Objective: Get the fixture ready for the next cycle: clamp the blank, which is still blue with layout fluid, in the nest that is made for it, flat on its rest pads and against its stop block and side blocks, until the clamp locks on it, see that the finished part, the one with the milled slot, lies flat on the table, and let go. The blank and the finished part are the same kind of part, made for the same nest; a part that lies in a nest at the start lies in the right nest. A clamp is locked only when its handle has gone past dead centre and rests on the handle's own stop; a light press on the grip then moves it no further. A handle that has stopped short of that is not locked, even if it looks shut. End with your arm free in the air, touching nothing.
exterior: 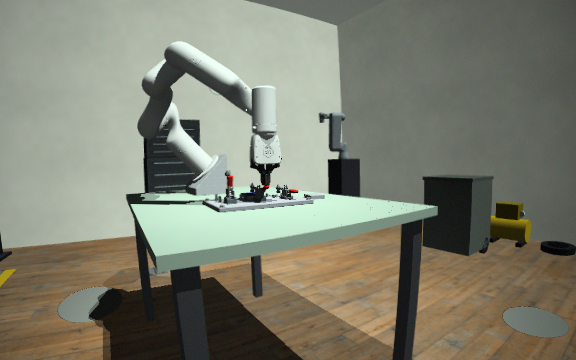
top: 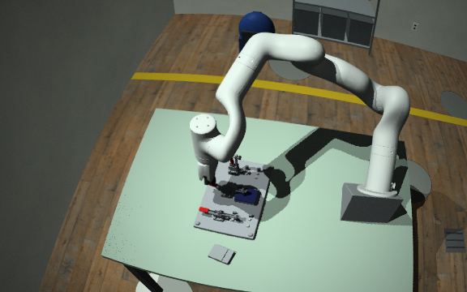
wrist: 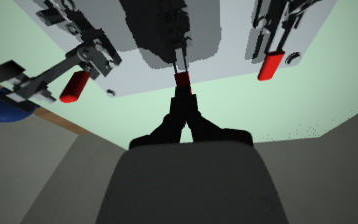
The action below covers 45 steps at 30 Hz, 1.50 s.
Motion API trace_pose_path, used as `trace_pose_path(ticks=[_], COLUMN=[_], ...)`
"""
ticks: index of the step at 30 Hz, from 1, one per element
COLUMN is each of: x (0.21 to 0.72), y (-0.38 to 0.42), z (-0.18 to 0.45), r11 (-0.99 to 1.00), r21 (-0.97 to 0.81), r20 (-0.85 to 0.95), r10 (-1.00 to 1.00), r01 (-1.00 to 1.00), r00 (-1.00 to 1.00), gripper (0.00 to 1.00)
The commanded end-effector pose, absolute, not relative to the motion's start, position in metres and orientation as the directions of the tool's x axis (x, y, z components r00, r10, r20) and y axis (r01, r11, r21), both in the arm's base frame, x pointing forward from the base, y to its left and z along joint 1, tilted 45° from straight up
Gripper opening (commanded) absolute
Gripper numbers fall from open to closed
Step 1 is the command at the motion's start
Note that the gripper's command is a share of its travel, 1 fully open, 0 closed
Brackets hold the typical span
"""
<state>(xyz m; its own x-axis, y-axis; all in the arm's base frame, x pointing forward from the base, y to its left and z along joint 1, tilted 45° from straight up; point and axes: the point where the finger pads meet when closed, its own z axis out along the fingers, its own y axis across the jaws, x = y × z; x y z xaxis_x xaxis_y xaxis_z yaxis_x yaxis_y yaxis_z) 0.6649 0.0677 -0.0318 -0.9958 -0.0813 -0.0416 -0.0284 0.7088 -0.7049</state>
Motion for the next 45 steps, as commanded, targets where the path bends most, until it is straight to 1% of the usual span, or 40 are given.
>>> trace_pose_path(ticks=[1, 45], x=[0.6656, 0.6661], y=[0.0684, 0.0642], z=[-0.0311, -0.0353], r11=[0.709, 0.709], r21=[-0.704, -0.704], r20=[-0.043, -0.043], r10=[-0.082, -0.082], r01=[-0.028, -0.028], r00=[-0.996, -0.996], gripper=[0.00, 0.00])
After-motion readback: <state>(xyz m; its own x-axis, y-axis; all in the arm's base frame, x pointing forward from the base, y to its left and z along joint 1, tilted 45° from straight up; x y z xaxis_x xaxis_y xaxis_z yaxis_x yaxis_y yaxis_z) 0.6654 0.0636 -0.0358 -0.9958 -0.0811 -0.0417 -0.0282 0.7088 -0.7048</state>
